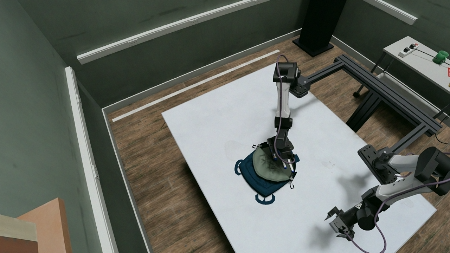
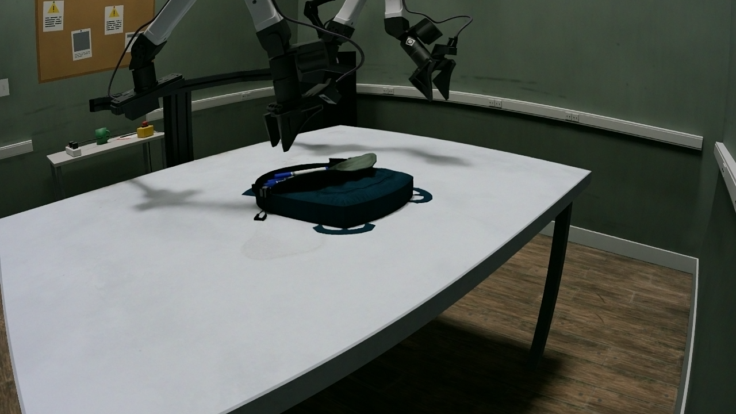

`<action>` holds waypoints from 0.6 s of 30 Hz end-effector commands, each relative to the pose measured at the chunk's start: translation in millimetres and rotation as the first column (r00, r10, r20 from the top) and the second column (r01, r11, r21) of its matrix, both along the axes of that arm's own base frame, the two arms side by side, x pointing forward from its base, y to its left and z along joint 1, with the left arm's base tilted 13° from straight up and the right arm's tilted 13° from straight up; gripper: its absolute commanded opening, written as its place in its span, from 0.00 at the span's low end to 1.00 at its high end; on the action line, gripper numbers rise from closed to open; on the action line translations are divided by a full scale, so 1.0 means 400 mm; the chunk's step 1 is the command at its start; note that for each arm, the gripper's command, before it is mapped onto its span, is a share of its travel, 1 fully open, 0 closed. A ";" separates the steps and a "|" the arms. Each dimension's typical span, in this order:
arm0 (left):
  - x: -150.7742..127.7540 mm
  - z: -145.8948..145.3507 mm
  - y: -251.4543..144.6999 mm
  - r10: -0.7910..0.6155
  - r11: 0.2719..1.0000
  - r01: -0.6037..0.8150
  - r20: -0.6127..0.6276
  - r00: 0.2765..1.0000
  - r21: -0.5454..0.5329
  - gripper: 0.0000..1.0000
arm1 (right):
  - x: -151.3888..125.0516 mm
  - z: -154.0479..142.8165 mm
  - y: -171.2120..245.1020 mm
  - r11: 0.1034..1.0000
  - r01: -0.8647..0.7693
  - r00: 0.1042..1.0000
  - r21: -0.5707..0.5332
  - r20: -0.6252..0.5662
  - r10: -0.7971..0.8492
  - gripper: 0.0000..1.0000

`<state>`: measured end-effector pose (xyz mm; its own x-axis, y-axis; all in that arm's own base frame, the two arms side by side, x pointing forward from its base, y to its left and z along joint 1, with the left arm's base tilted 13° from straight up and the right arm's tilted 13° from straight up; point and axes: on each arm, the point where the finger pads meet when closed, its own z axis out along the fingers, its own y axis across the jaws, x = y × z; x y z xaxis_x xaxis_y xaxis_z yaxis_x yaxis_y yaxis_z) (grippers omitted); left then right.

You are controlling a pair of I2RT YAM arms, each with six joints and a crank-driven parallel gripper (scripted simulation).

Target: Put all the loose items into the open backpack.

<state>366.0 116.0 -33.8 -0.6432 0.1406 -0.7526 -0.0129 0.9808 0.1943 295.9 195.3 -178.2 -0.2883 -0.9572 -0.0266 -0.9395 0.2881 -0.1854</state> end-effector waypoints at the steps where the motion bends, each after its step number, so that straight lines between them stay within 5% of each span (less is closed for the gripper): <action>1: 0.009 0.010 -0.003 -0.005 1.000 0.005 0.014 1.000 0.002 0.90 | 0.014 0.052 0.029 1.000 0.002 1.000 0.020 0.026 -0.003 0.82; 18: 0.009 0.010 -0.003 -0.005 1.000 0.005 0.013 1.000 0.002 0.90 | 0.018 0.091 -0.102 1.000 0.001 1.000 0.025 0.022 -0.001 0.90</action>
<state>366.0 116.0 -33.8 -0.6432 0.1406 -0.7526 -0.0129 0.9808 0.1943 289.4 150.8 -154.3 -0.3216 -0.9469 -0.0030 -0.9328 0.3174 -0.1710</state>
